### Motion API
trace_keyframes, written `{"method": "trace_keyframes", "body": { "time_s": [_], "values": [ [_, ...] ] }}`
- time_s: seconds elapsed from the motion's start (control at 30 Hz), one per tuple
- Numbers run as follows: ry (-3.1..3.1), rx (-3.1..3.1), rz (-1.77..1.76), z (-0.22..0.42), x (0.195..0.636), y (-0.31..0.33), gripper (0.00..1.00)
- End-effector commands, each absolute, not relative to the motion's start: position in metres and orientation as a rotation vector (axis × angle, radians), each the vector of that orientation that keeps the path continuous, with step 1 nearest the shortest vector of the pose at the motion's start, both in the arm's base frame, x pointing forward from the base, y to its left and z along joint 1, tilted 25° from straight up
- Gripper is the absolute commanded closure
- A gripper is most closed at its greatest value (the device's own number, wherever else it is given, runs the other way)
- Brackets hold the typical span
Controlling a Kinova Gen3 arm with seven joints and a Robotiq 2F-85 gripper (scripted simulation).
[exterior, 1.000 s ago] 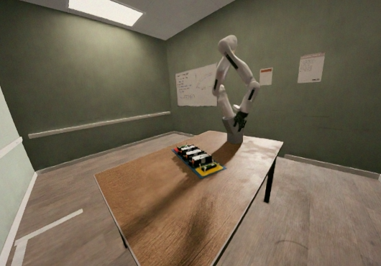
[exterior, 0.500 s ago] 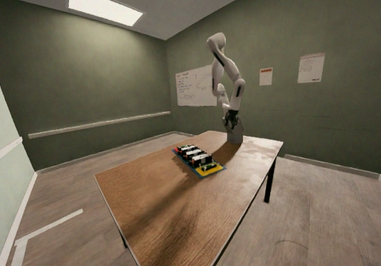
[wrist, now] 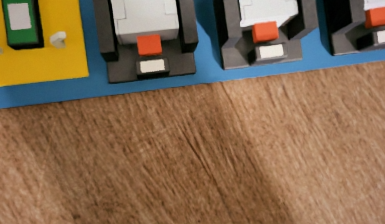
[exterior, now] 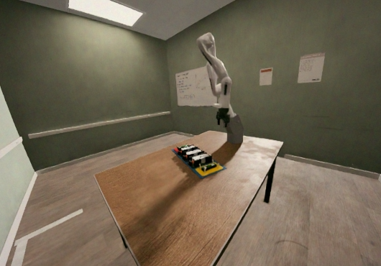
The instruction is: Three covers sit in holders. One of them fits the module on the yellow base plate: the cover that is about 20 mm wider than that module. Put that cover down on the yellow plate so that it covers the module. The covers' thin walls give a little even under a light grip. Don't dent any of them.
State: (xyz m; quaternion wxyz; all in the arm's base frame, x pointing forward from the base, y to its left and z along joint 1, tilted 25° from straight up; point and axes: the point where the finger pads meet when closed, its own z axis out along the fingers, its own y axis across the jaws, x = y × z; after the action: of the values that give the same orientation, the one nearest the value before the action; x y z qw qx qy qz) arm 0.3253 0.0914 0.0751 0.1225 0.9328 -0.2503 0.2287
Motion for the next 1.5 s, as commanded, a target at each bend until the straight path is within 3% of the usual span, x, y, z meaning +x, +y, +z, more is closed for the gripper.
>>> {"method": "trace_keyframes", "body": {
  "time_s": [0.0,1.47],
  "values": [
    [-0.718,2.740,0.648,0.078,0.328,0.090,0.00],
    [-0.554,2.852,0.585,0.175,0.389,-0.036,0.00]
  ]
}}
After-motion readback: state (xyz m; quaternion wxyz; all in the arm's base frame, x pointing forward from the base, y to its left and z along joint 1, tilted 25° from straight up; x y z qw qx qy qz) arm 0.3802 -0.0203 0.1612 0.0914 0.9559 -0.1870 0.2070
